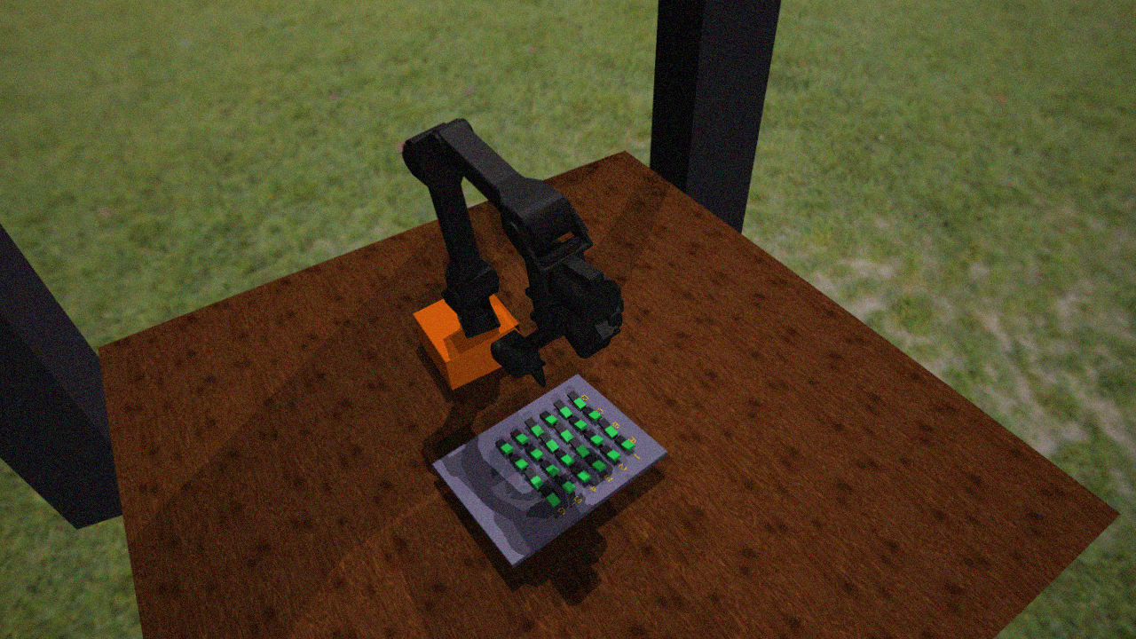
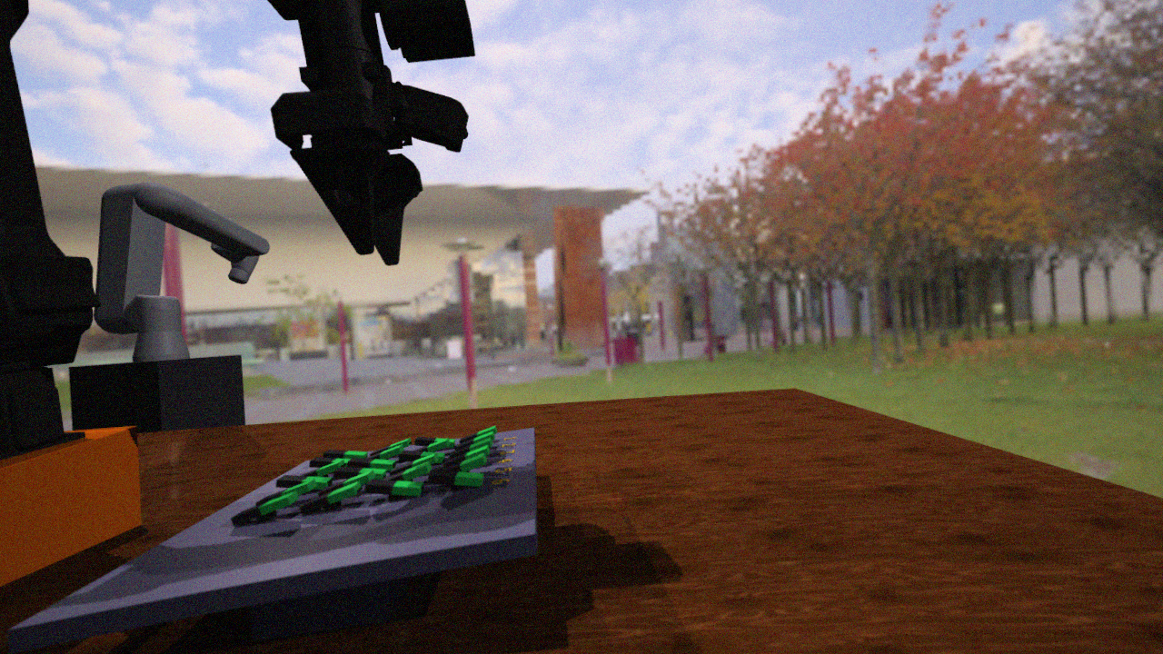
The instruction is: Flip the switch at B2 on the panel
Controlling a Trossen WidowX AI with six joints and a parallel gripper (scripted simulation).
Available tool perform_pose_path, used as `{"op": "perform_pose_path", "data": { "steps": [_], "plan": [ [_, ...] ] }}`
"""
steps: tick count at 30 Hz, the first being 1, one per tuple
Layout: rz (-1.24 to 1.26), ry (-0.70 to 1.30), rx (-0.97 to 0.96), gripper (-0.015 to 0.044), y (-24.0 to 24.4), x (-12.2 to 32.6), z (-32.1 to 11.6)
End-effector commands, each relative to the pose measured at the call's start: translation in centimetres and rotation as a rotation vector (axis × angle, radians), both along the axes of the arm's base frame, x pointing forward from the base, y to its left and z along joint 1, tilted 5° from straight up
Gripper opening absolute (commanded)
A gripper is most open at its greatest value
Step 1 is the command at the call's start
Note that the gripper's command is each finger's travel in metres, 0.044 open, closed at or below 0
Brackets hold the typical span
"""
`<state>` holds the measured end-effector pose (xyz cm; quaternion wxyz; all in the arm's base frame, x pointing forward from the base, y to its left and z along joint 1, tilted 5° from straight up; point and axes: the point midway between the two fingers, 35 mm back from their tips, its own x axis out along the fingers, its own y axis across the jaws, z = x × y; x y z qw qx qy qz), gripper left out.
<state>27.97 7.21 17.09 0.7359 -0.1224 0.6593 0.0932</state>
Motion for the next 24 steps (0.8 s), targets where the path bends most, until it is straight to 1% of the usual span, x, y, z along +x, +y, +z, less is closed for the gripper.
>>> {"op": "perform_pose_path", "data": {
  "steps": [1,2,4,6,8,15,18,24],
  "plan": [
    [-0.001,0.001,-0.001,0.0374,0.1,0.2,-0.4],
    [-0.005,0.003,-0.005,0.0347,0.6,0.6,-1.6],
    [-0.018,0.01,-0.019,0.0295,2.1,1.9,-6.1],
    [-0.026,0.014,-0.028,0.0242,2.9,2.3,-9.0],
    [-0.028,0.016,-0.031,0.019,3.1,2.3,-9.9],
    [-0.028,0.017,-0.031,0.0006,3.1,2.4,-10.1],
    [-0.03,0.038,-0.038,0.0,3.0,2.7,-13.1],
    [-0.03,0.04,-0.038,0.0,3.0,2.7,-13.3]
  ]
}}
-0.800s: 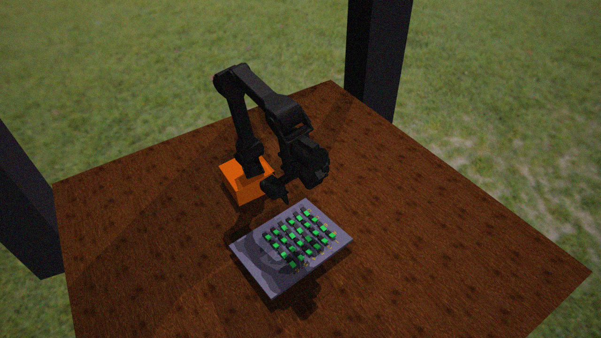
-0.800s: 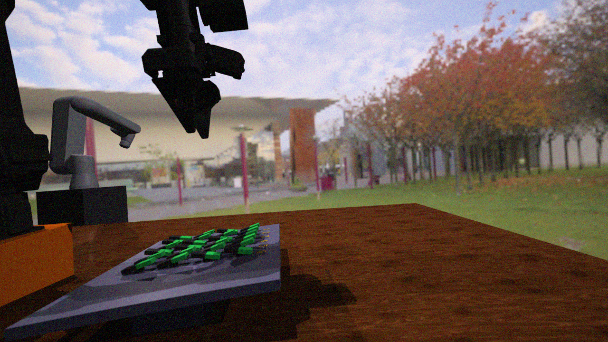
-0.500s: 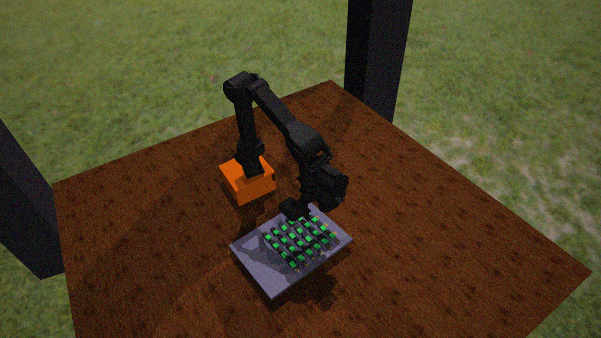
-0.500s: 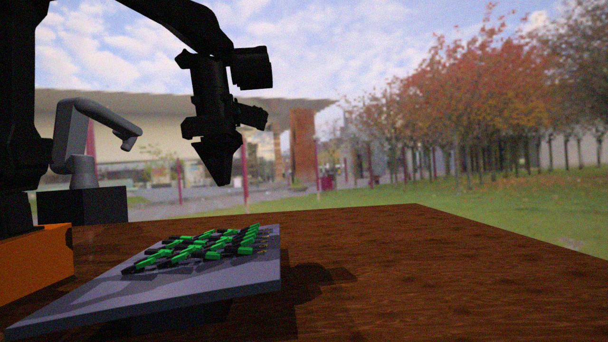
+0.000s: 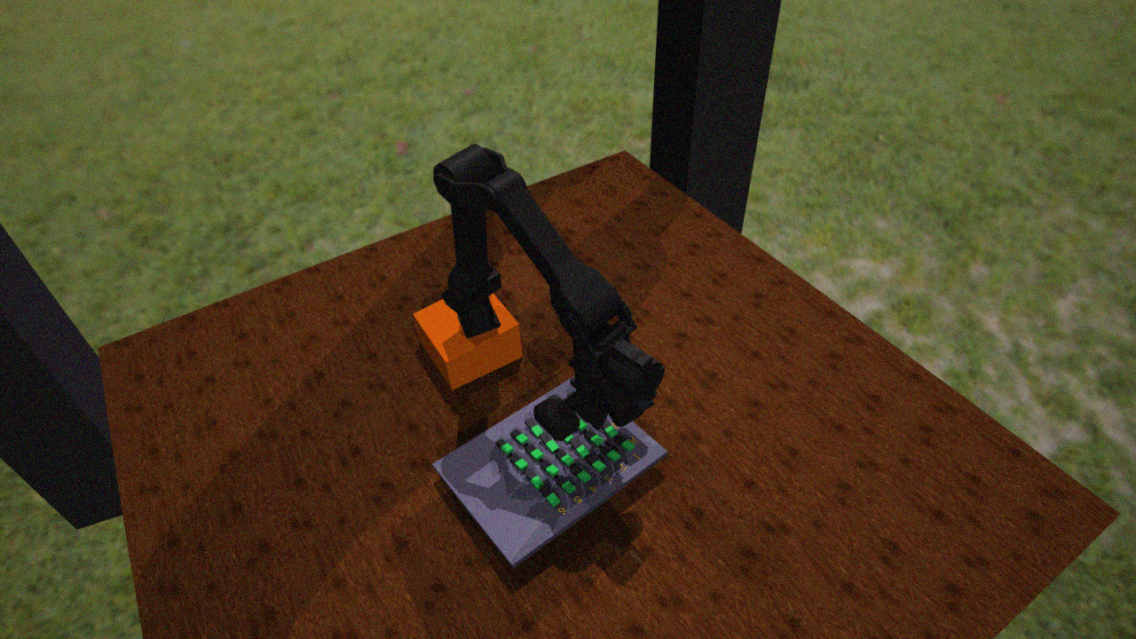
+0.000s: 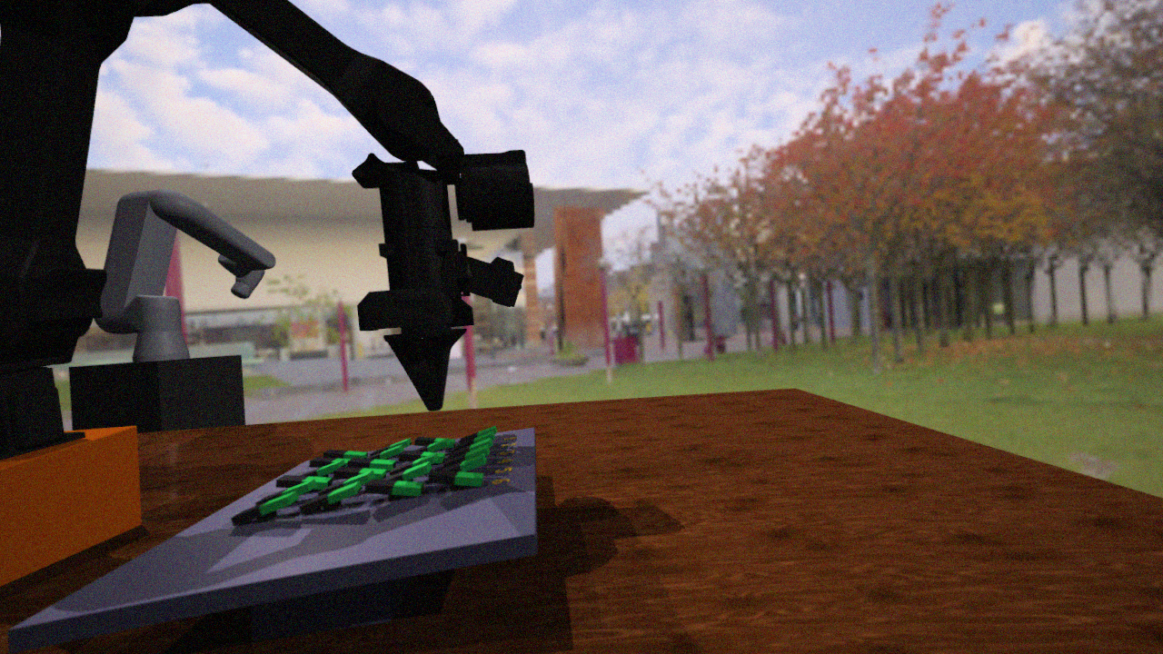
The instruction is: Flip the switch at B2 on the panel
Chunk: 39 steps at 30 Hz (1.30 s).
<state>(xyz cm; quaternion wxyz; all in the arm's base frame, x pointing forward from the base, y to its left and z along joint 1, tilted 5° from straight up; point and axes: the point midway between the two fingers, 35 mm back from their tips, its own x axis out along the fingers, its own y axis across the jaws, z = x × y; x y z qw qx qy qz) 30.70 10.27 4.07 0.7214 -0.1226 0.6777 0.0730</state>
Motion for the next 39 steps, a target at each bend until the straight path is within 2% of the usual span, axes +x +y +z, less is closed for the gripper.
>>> {"op": "perform_pose_path", "data": {
  "steps": [1,19,39],
  "plan": [
    [0.002,-0.001,-0.004,0.0,-0.1,0.0,-0.4],
    [0.002,-0.001,-0.004,0.0,-0.2,0.2,-2.7],
    [0.002,-0.001,-0.004,0.0,-0.3,0.2,-2.7]
  ]
}}
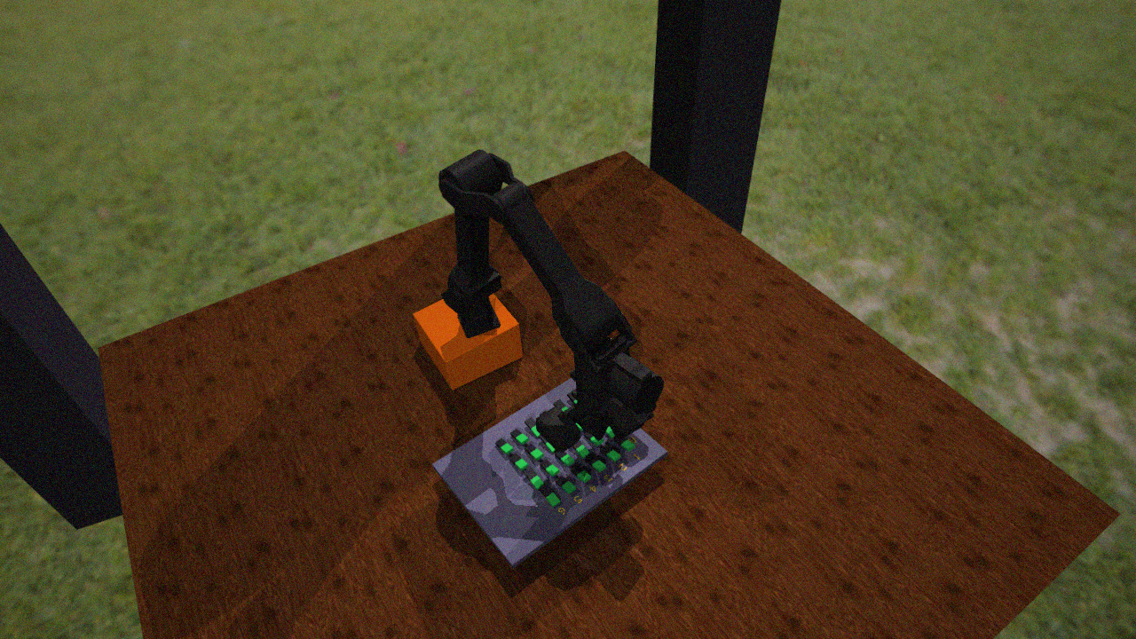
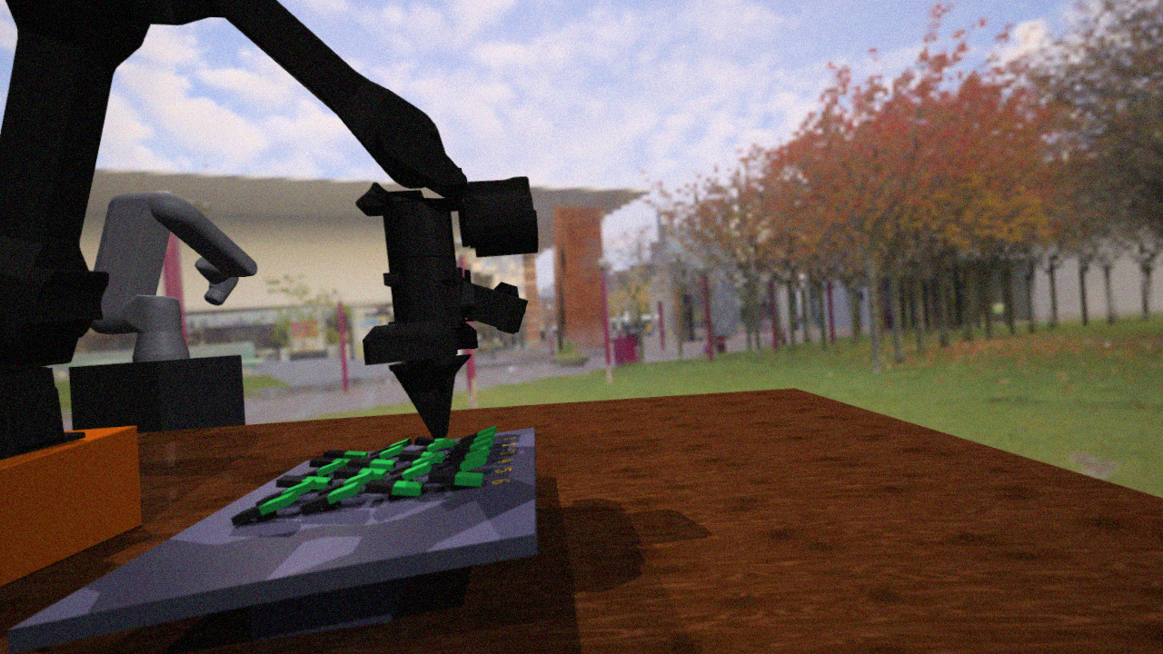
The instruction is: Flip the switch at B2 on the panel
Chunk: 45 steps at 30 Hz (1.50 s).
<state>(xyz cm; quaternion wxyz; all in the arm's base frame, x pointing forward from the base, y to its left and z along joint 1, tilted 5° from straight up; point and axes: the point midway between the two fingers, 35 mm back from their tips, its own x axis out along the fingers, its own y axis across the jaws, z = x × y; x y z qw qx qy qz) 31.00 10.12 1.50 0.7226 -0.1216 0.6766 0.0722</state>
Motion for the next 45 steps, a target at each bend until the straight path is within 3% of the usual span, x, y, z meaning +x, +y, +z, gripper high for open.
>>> {"op": "perform_pose_path", "data": {
  "steps": [1,45],
  "plan": [
    [0.004,0.002,-0.005,0.0,-0.1,-0.09,-0.13],
    [0.004,0.002,-0.005,0.0,-0.13,-0.05,-0.61]
  ]
}}
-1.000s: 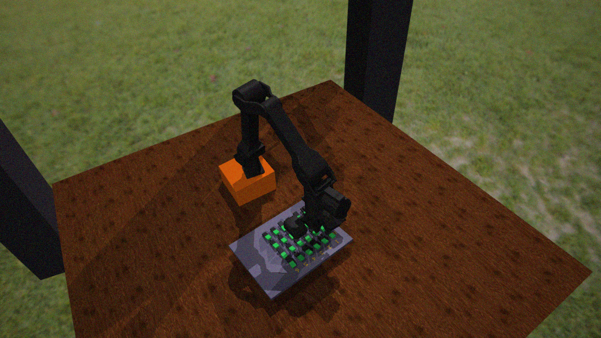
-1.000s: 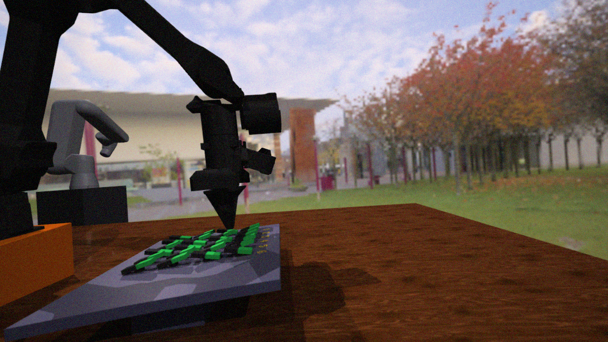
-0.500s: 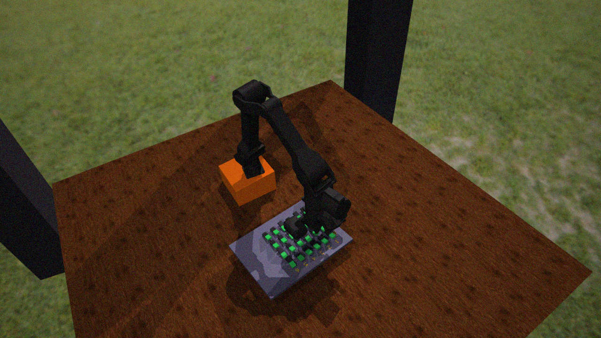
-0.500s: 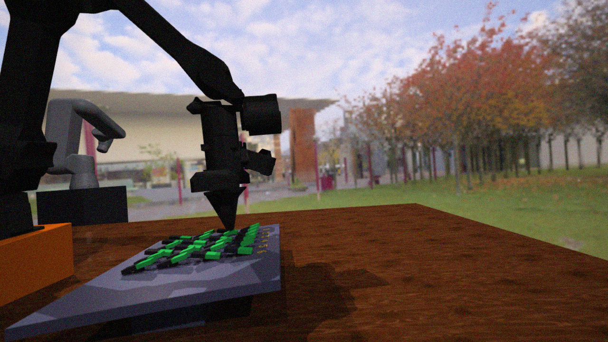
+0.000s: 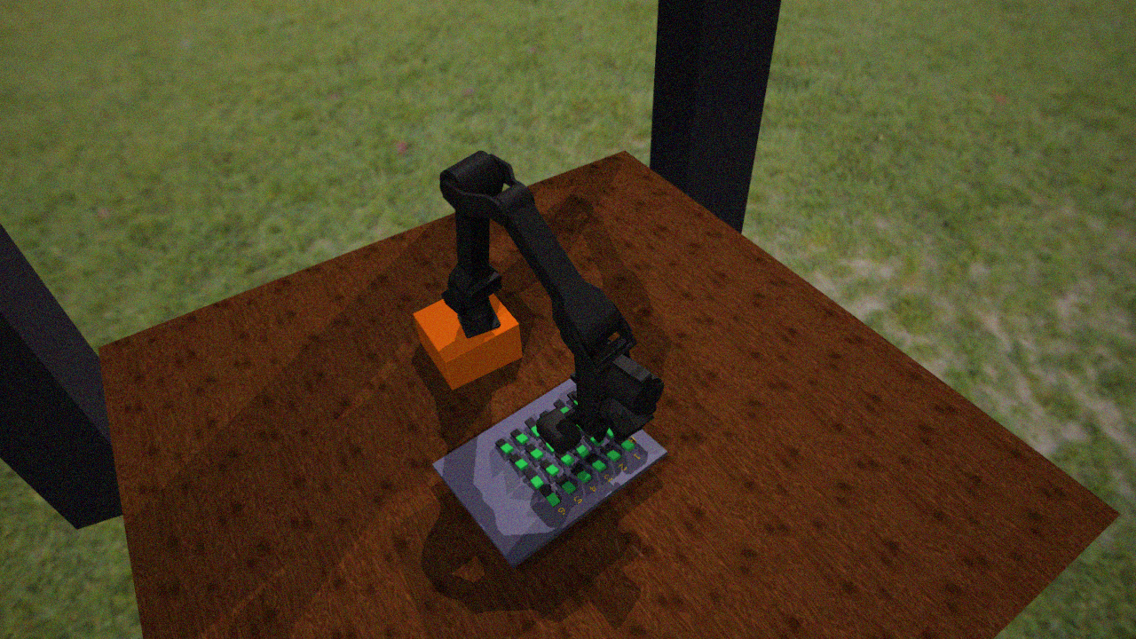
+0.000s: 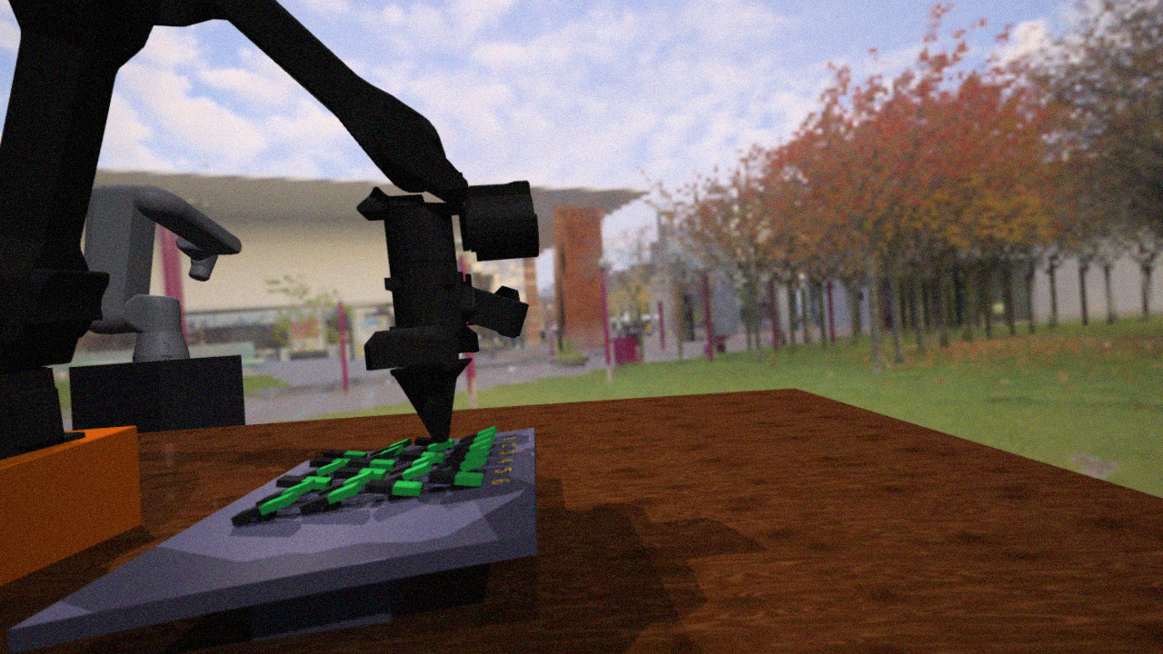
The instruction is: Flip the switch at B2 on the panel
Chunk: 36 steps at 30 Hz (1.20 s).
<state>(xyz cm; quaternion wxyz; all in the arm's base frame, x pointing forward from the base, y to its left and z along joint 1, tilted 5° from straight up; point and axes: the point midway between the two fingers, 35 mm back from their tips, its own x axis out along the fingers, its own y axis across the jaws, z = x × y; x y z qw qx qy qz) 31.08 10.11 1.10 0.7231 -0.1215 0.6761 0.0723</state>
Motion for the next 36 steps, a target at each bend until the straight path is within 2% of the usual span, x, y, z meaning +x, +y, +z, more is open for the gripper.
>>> {"op": "perform_pose_path", "data": {
  "steps": [1,18,20,23,29,33,36],
  "plan": [
    [0.004,0.004,-0.006,0.0,-0.1,-0.1,-0.2],
    [0.004,0.004,-0.006,0.0,-0.1,-0.1,-0.4],
    [0.001,-0.005,0.0,0.0,0.1,0.0,1.2],
    [0.006,-0.02,0.002,0.0,0.2,-0.7,5.8],
    [0.006,-0.021,0.001,0.0,-0.1,-0.9,6.2],
    [0.006,-0.02,-0.003,0.0,-4.5,-2.4,6.9],
    [0.006,-0.02,-0.003,0.0,-4.8,-2.5,6.9]
  ]
}}
